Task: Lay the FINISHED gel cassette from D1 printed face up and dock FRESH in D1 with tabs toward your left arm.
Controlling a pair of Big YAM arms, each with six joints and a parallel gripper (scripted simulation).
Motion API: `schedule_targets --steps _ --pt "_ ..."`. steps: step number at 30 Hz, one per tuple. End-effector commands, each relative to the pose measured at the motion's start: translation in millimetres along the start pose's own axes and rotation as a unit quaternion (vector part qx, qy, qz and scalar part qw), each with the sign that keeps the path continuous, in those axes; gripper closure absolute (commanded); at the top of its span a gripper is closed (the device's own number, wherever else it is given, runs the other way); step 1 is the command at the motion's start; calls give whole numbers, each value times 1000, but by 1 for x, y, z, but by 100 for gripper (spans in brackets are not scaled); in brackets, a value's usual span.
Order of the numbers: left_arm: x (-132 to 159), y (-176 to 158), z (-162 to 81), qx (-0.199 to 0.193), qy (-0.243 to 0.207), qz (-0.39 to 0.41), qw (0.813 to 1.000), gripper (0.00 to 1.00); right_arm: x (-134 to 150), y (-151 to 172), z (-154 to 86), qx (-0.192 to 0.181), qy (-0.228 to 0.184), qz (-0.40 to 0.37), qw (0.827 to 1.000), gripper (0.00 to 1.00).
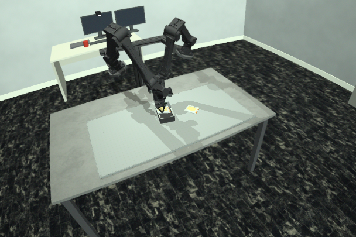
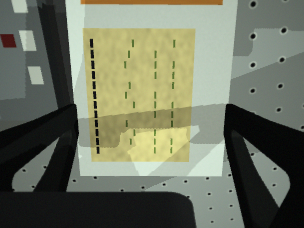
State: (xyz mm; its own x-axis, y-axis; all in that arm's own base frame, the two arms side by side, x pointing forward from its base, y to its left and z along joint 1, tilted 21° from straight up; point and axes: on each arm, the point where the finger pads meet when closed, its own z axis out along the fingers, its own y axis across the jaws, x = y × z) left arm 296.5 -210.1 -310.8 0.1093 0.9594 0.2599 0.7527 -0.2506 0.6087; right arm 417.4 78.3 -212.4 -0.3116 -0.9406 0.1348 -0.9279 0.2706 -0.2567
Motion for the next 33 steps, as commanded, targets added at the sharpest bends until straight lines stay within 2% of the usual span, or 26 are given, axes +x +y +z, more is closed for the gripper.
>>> schedule_targets --steps 1,33 --pt "-2 2 -4 0 -1 0 1000 100 -2 -2 -2 3 -2 0 1000 100" --pt "-2 2 -12 0 0 -1 1000 100 -2 -2 -2 3 -2 0 1000 100"
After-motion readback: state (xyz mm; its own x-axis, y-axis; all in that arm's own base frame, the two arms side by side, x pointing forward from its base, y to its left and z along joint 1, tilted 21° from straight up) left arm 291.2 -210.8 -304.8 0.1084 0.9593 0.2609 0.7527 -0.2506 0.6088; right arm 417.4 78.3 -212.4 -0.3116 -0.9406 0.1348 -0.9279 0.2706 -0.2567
